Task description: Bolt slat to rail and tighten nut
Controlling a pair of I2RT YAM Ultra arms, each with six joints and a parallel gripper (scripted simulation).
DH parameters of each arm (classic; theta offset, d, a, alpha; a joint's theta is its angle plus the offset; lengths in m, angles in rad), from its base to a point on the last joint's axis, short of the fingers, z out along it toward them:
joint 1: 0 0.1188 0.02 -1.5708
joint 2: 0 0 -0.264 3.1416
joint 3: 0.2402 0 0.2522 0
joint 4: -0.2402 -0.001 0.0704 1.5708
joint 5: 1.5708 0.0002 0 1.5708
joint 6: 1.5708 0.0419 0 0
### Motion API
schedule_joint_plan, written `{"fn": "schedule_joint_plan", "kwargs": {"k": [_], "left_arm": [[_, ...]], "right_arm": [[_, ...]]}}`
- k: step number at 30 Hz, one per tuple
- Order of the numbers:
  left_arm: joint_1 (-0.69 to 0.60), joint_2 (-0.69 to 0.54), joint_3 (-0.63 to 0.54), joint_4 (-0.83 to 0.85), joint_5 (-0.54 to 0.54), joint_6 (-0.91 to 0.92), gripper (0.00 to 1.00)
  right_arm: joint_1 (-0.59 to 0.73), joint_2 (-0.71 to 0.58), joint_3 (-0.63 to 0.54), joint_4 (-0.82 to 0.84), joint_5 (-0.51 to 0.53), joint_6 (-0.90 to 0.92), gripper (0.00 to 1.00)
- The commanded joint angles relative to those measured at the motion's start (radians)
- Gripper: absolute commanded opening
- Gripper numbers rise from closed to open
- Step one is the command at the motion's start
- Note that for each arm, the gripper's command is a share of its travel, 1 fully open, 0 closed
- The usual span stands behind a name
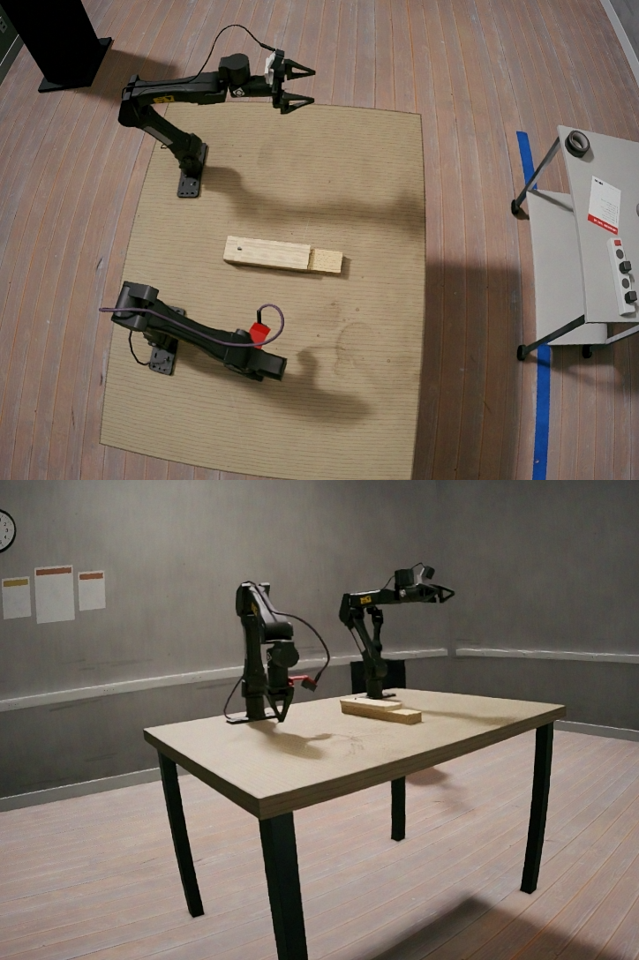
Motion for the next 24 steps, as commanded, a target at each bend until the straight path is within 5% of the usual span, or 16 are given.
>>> {"fn": "schedule_joint_plan", "kwargs": {"k": [1, 24], "left_arm": [[0.005, -0.01, 0.003, 0.013, 0.008, 0.003, 1.0], [0.005, -0.01, 0.003, 0.013, 0.008, 0.003, 1.0]], "right_arm": [[-0.001, -0.036, 0.043, -0.052, -0.001, -0.002, 0.12], [-0.004, -0.071, 0.111, -0.153, -0.002, -0.005, 0.12]]}}
